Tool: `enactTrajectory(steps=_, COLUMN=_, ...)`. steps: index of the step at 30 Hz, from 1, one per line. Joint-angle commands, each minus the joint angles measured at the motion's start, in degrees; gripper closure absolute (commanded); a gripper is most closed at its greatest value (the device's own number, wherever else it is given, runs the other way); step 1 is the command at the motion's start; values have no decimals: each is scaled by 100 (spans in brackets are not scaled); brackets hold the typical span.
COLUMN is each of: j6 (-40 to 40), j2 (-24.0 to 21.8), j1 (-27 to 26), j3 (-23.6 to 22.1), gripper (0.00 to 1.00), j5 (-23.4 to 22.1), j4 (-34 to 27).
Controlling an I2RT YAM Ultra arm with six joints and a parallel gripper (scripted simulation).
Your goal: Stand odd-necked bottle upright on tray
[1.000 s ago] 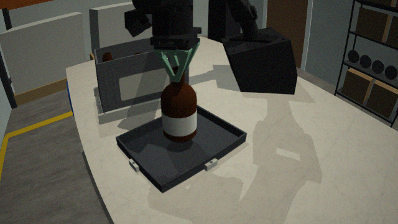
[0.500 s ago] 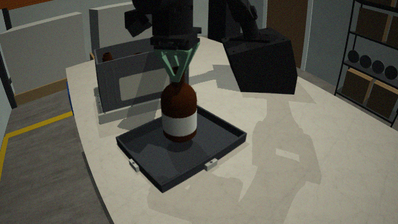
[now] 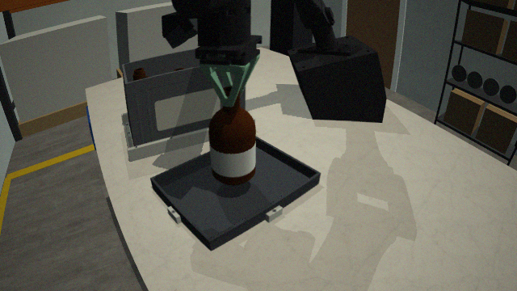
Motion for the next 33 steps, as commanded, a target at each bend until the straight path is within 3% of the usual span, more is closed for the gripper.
enactTrajectory(steps=1, j6=-2, j2=-331, j1=141, j3=-41, gripper=100, j5=78, j4=-29)
enactTrajectory(steps=33, j6=-14, j2=-433, j1=138, j3=-91, gripper=100, j5=78, j4=-21)
